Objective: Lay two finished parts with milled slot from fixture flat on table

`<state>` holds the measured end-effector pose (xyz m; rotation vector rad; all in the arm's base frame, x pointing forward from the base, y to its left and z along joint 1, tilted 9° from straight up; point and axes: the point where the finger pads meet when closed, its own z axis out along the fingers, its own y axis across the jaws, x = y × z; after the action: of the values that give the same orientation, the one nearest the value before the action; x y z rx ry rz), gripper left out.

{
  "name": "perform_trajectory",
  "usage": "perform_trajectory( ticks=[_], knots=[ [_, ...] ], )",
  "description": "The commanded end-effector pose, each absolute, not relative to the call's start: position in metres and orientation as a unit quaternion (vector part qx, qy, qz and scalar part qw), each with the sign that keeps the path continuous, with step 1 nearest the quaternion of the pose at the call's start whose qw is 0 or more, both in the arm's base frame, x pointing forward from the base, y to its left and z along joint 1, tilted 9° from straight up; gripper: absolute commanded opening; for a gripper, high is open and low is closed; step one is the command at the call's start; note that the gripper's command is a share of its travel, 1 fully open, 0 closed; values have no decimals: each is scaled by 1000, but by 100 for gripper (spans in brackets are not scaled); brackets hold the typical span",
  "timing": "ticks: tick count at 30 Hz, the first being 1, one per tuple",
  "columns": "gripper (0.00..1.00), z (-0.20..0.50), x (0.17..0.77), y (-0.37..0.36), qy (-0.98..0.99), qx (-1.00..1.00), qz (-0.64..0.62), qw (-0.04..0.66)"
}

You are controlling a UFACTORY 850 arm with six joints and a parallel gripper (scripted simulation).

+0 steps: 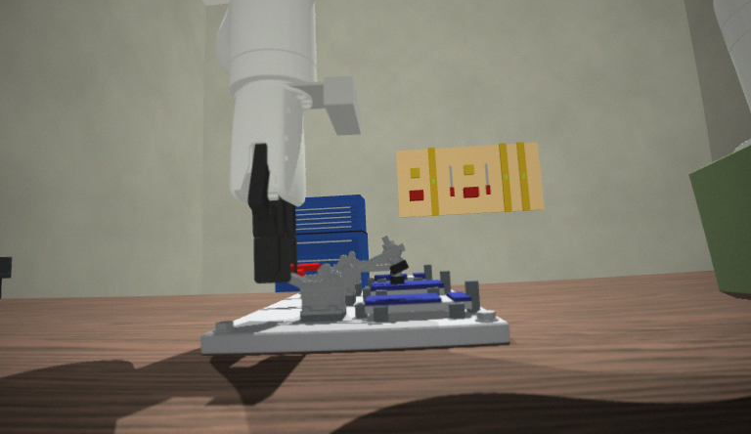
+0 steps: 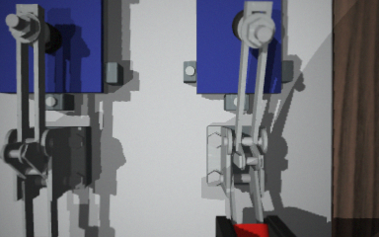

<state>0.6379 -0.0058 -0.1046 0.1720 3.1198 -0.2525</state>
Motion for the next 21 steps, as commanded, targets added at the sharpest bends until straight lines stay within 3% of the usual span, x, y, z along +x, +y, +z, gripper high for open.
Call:
perform_trajectory(
  ticks=[1,21],
  knots=[
    [0,-101,635,-5,995,55,-81,4],
    [0,-95,622,-2,995,55,-81,4]
  ],
)
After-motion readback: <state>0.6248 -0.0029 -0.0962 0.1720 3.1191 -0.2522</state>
